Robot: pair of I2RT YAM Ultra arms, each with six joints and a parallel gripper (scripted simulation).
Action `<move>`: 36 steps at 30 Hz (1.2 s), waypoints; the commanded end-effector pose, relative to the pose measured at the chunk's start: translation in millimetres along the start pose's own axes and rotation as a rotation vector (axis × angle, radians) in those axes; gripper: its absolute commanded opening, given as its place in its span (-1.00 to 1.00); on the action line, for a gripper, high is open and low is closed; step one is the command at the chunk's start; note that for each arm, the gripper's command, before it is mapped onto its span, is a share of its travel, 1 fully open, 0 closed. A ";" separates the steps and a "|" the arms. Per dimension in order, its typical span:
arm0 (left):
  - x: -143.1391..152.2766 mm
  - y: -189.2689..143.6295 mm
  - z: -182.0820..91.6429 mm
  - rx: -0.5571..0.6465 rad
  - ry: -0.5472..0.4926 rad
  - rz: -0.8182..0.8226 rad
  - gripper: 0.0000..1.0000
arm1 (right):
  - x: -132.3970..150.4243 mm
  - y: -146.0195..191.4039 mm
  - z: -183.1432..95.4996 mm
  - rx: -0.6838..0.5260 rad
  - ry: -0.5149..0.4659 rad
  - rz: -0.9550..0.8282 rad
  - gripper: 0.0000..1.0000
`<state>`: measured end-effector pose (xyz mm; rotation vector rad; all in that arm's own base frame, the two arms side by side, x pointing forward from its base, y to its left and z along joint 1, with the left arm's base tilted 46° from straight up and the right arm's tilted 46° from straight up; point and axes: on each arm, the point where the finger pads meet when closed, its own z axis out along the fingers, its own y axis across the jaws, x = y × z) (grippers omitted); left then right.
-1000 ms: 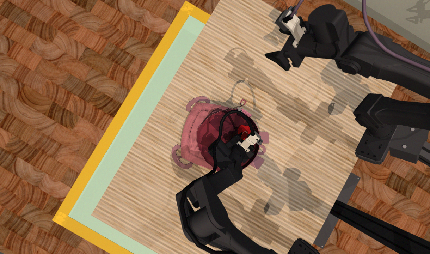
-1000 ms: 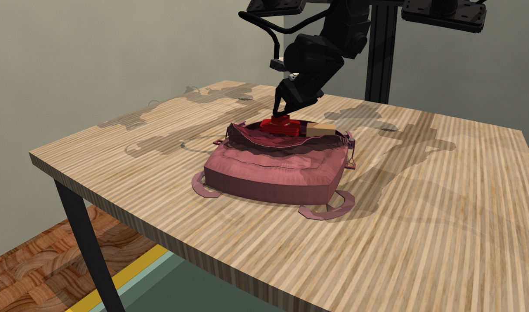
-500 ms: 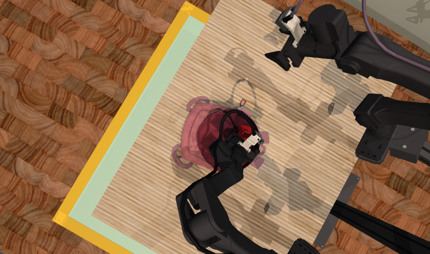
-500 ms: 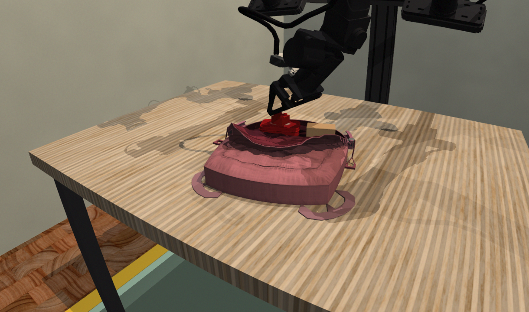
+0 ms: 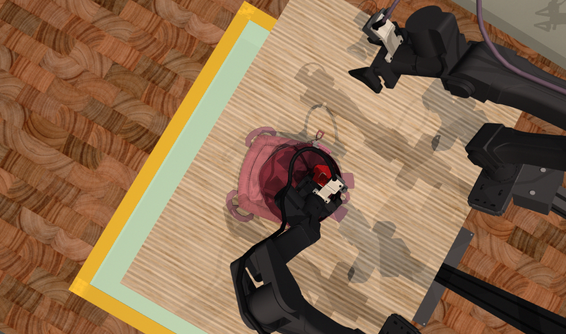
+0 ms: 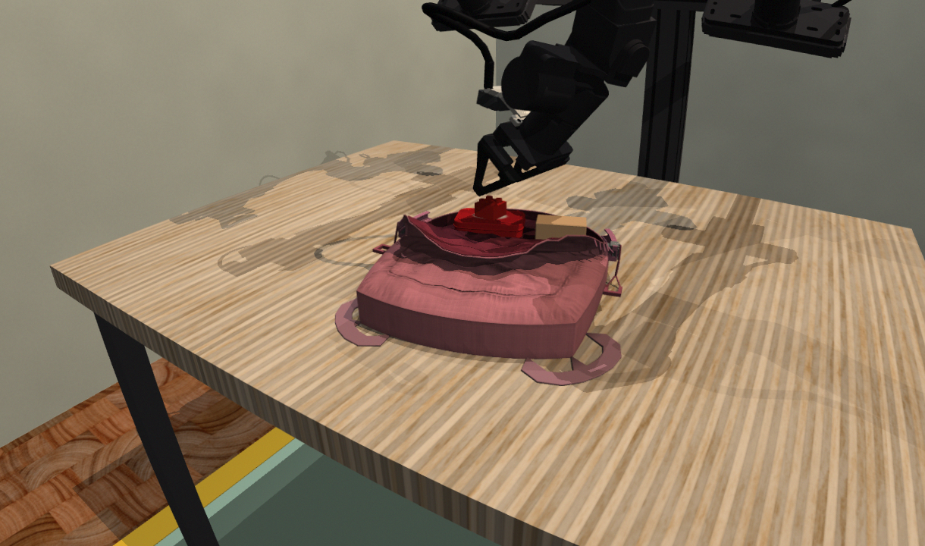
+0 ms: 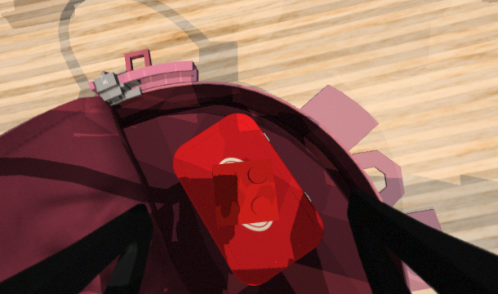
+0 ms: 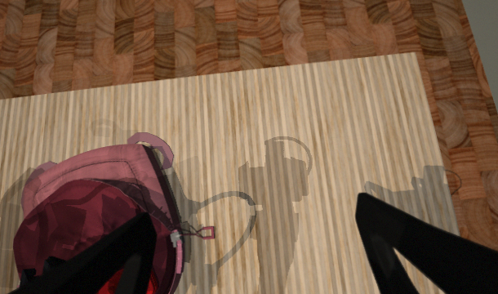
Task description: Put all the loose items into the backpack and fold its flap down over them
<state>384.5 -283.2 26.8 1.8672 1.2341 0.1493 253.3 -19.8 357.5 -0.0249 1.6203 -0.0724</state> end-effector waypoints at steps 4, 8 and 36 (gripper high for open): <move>-4.9 -4.1 -22.7 0.016 -0.017 0.005 0.78 | -24.4 -1.2 -4.5 0.006 -0.052 -0.011 0.80; -4.3 -4.2 -35.9 0.016 -0.017 0.005 0.78 | -24.4 -1.2 -4.5 0.006 -0.052 -0.011 0.80; -24.2 8.9 -22.8 -0.575 -0.017 -0.683 0.19 | -24.4 -1.2 -4.5 0.006 -0.052 -0.011 0.80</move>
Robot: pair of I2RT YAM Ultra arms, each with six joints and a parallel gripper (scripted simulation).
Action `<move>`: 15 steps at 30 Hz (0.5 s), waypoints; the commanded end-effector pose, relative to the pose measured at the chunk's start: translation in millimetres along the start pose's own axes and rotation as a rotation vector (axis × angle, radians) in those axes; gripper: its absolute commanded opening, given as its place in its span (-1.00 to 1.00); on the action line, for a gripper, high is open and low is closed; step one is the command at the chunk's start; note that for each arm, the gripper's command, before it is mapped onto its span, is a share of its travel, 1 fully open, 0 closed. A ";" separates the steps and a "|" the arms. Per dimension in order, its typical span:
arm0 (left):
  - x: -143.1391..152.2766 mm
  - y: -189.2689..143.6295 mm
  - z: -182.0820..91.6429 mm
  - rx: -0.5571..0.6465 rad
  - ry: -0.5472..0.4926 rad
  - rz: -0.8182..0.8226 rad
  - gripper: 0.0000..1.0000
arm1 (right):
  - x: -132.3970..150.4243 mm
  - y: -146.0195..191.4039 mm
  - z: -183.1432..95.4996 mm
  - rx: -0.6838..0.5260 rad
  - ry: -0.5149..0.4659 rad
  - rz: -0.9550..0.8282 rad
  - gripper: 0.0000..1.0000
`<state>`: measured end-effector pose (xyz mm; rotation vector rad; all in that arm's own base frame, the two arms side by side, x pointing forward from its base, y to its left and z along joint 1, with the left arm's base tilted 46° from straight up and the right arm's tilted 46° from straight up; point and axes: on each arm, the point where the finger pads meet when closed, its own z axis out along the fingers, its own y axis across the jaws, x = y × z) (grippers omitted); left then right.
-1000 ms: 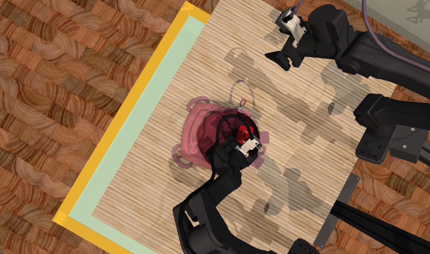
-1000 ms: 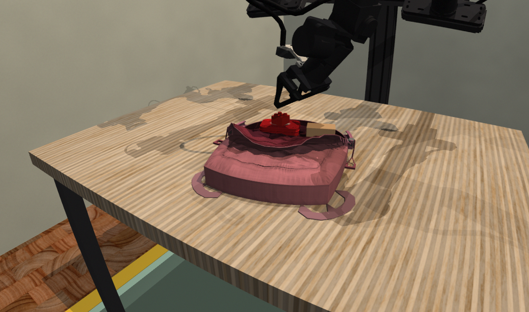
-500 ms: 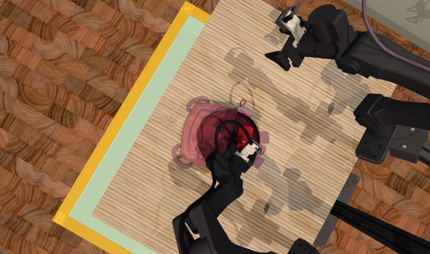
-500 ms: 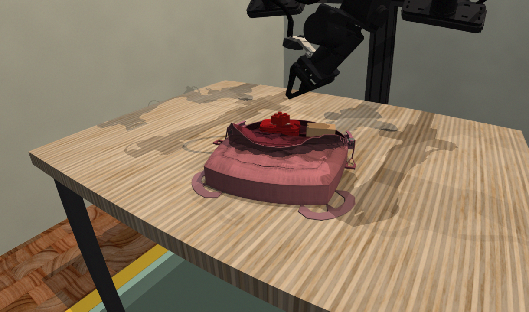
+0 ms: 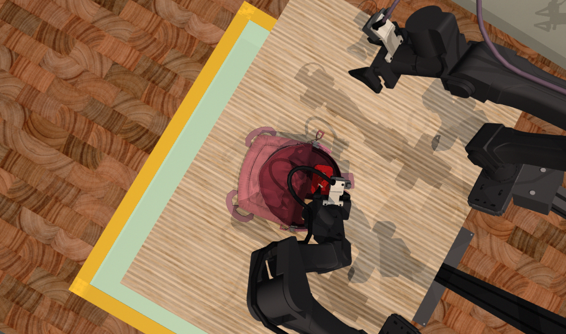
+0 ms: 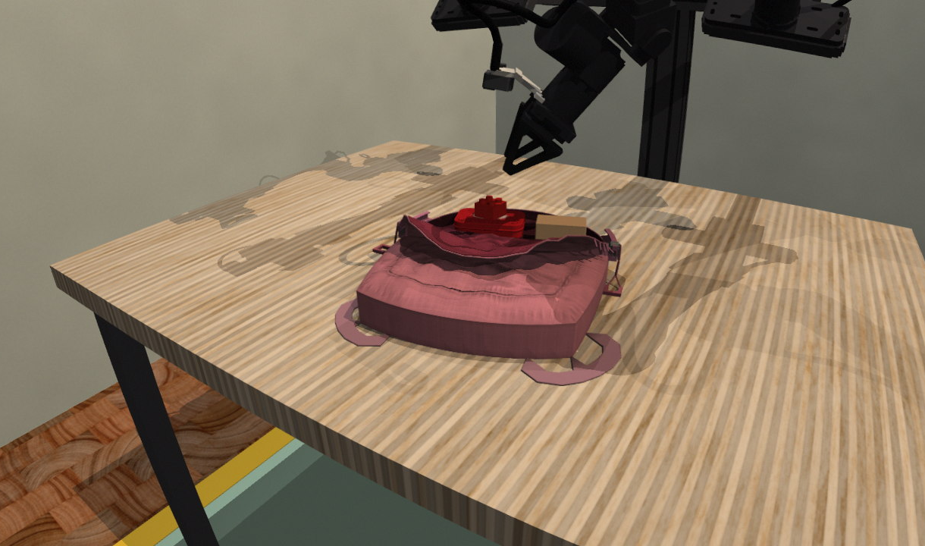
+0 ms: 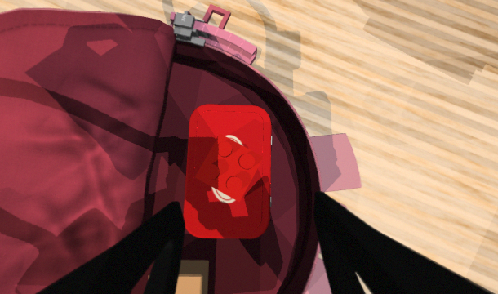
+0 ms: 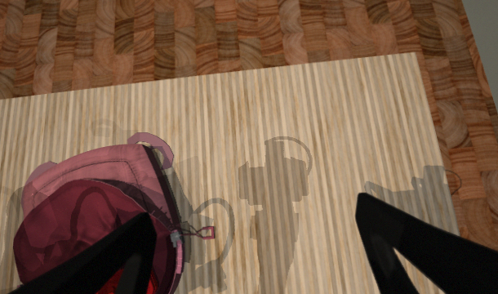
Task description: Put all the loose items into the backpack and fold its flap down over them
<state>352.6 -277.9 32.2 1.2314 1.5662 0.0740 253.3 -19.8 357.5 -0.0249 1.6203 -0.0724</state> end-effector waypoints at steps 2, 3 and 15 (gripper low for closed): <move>-24.2 16.2 9.2 -0.294 -0.074 -0.253 0.19 | -24.4 -1.2 -4.5 0.006 -0.052 -0.011 0.80; -24.8 15.5 10.1 -0.319 -0.074 -0.289 0.19 | -24.4 -1.2 -4.5 0.006 -0.052 -0.011 0.80; -31.5 8.8 19.5 -0.640 -0.086 -0.706 0.19 | -24.4 -1.2 -4.5 0.006 -0.052 -0.011 0.80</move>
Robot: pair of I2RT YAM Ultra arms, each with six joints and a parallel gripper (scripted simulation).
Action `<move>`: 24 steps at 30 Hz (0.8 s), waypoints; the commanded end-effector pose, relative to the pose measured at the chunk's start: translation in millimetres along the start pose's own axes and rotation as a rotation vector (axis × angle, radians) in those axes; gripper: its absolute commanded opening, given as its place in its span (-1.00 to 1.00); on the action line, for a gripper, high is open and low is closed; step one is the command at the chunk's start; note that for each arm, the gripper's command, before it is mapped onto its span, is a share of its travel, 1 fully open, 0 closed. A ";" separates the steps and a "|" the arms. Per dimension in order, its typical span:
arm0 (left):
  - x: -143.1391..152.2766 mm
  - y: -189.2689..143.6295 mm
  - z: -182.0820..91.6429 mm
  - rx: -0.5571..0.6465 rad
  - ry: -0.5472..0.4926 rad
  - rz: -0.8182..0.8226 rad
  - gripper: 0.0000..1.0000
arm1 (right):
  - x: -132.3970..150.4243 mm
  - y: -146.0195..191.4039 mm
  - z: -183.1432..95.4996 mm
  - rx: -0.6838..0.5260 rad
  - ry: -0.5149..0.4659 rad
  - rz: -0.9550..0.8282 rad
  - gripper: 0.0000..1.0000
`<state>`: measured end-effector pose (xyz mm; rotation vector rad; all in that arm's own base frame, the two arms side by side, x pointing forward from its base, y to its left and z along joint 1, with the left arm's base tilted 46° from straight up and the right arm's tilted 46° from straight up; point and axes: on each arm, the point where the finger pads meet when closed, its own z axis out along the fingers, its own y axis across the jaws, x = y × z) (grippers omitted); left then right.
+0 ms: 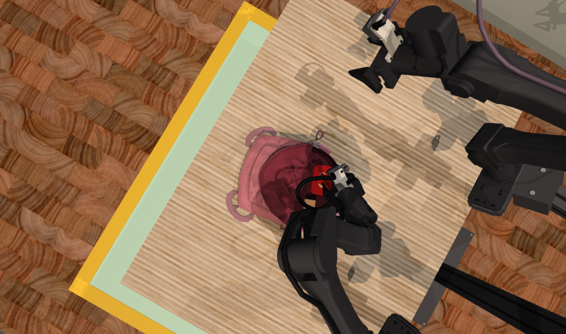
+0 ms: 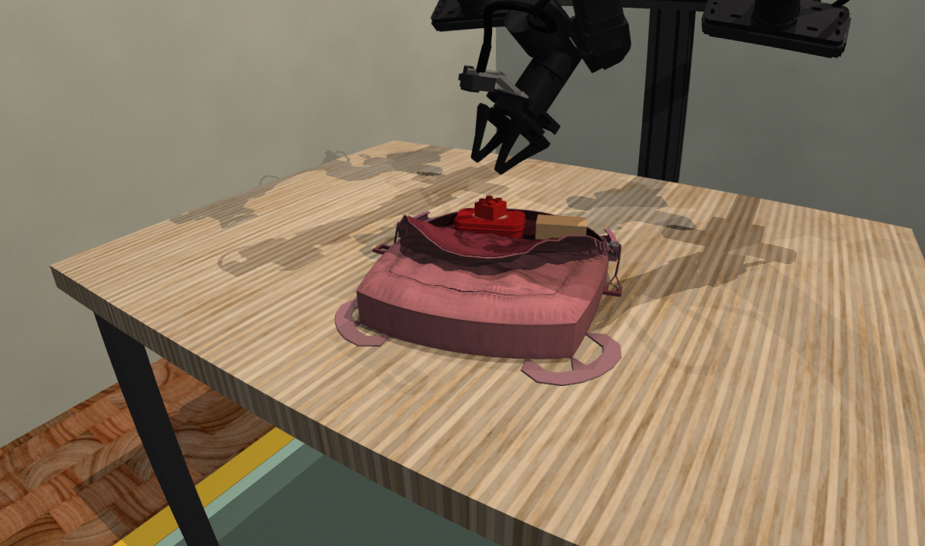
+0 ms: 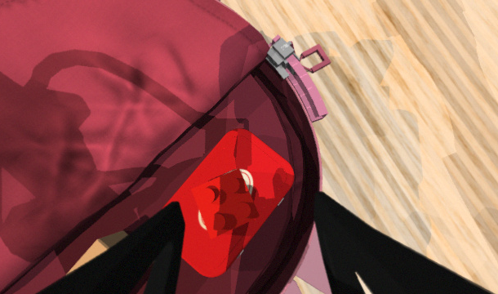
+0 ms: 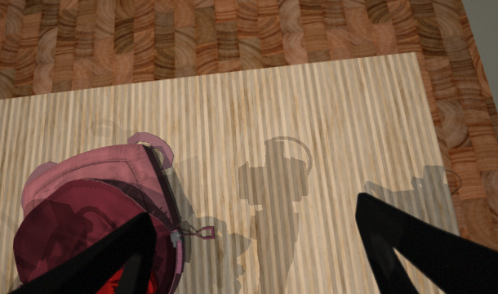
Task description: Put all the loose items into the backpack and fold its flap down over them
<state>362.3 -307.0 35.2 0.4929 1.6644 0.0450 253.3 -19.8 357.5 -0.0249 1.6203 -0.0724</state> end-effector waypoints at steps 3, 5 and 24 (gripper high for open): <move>-12.6 9.1 5.4 -0.260 -0.032 -0.239 0.19 | -24.4 -1.2 -4.5 0.006 -0.052 -0.011 0.80; -28.1 17.9 6.1 -0.269 -0.054 -0.267 0.19 | -24.4 -1.2 -4.5 0.006 -0.052 -0.011 0.80; 0.9 12.8 15.0 -0.263 -0.041 -0.253 0.19 | -24.4 -1.1 -4.5 0.006 -0.052 -0.011 0.80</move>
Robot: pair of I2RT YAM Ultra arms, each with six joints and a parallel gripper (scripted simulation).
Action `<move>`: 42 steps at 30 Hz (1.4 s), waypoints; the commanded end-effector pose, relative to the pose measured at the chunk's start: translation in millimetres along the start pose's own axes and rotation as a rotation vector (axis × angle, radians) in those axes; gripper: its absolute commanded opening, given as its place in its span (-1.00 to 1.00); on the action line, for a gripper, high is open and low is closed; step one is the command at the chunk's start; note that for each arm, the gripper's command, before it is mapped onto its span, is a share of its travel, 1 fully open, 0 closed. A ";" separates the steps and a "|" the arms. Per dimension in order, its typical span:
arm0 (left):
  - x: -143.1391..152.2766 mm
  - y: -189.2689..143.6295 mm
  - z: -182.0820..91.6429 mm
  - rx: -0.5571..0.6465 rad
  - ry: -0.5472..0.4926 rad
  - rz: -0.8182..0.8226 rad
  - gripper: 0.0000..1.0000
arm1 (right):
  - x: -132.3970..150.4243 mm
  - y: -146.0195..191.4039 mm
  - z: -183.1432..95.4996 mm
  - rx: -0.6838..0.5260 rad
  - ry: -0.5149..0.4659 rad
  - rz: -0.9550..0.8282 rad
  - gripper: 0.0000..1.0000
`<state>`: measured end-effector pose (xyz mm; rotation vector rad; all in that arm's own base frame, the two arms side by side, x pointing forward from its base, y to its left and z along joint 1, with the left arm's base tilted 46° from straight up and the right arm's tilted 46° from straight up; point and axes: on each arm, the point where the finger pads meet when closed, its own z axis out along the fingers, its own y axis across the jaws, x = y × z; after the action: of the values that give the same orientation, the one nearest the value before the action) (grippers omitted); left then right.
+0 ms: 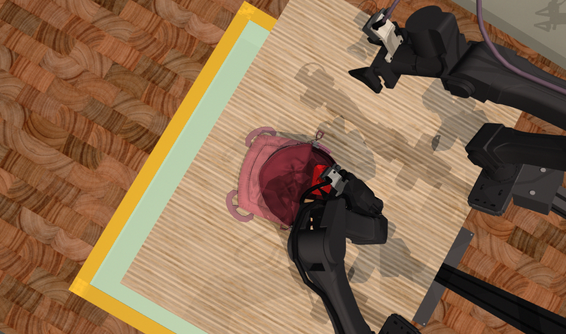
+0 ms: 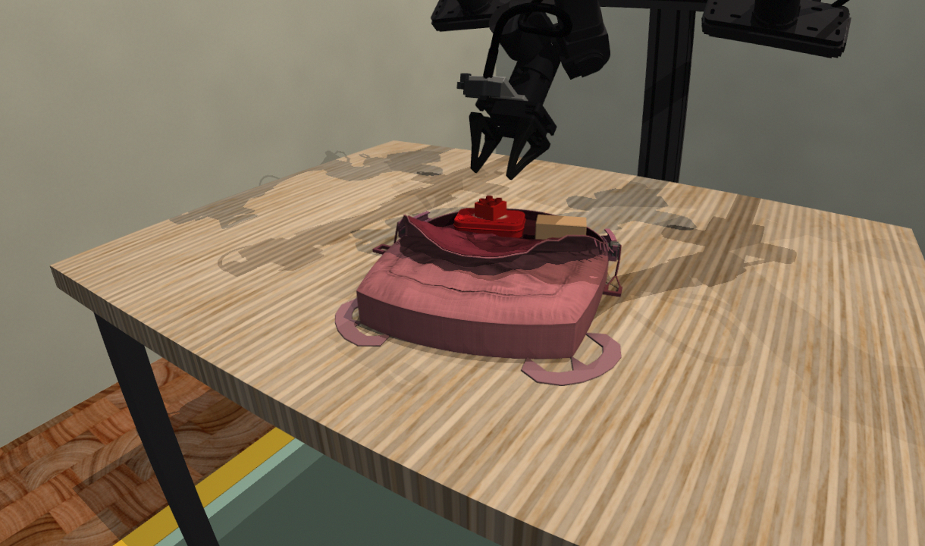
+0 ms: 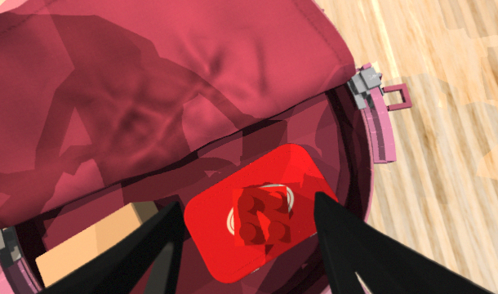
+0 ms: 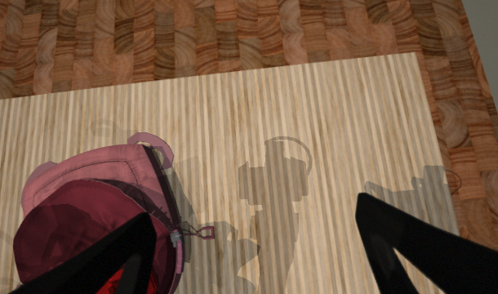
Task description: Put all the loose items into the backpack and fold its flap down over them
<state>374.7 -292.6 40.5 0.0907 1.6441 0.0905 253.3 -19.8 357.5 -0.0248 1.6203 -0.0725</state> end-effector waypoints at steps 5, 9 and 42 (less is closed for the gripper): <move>12.4 -8.8 18.6 0.010 -0.011 -0.013 0.19 | -24.4 -1.1 -4.5 0.006 -0.052 -0.011 0.80; 16.5 -9.7 23.7 0.010 -0.011 -0.012 0.19 | -24.4 -1.1 -4.5 0.006 -0.052 -0.011 0.80; 36.8 -23.8 36.4 0.015 0.002 0.008 -0.15 | -24.5 -0.7 -4.5 0.006 -0.052 -0.011 0.80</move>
<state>413.4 -297.4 0.4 0.0826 1.6464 0.0905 253.2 -20.5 357.5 -0.0218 1.6205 -0.0756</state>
